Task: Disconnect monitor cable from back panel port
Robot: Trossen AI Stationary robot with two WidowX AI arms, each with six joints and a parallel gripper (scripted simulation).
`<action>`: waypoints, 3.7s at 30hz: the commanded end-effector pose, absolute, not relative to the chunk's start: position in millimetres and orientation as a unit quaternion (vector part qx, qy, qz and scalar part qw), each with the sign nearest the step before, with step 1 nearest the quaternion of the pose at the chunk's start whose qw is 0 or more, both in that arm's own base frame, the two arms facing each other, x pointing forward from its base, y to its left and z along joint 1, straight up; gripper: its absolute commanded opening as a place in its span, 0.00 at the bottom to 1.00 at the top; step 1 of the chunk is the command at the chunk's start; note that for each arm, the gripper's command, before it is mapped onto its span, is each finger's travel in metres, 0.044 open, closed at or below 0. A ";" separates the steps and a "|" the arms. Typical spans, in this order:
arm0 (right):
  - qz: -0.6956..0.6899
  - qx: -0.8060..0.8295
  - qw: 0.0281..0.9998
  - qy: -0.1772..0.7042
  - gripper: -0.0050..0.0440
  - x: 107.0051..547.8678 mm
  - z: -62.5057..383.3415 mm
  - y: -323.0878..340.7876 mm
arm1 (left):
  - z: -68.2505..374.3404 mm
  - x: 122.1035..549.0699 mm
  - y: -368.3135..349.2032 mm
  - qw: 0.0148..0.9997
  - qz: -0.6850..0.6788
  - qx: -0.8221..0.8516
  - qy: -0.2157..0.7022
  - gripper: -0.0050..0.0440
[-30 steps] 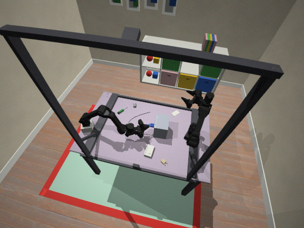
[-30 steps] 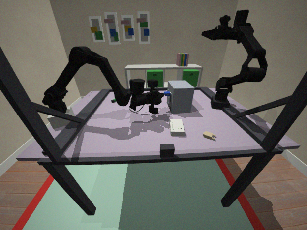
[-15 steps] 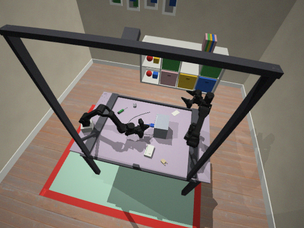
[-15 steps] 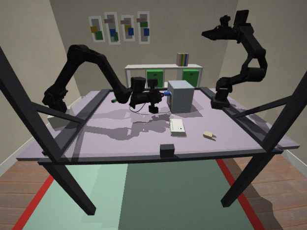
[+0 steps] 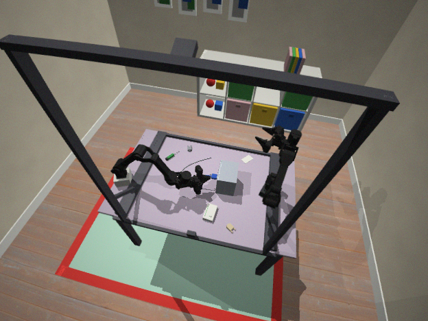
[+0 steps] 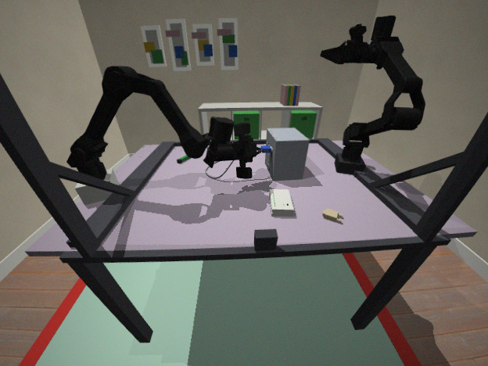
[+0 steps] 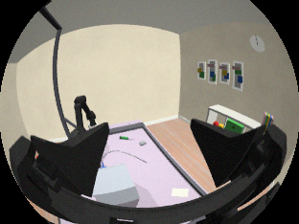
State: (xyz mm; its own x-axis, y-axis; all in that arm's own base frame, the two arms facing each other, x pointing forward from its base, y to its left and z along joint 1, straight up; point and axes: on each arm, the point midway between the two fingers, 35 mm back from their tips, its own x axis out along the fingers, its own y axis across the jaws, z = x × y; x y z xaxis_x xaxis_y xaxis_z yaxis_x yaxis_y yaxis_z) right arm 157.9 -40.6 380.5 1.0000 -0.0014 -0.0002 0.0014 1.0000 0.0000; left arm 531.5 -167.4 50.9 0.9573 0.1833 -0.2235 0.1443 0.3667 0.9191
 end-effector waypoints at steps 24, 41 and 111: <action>0.000 -0.003 1.000 -0.001 1.00 157.6 383.4 -39.4 | 70.3 535.0 -165.1 0.877 -0.033 0.445 0.179 0.10; 0.000 -0.003 1.000 -0.001 1.00 157.6 383.4 -39.4 | 71.5 535.5 -164.1 0.889 -0.047 0.413 0.189 0.30; 0.000 -0.003 1.000 -0.001 1.00 157.6 383.4 -39.4 | 59.9 533.1 -169.2 0.760 0.059 0.640 0.101 0.31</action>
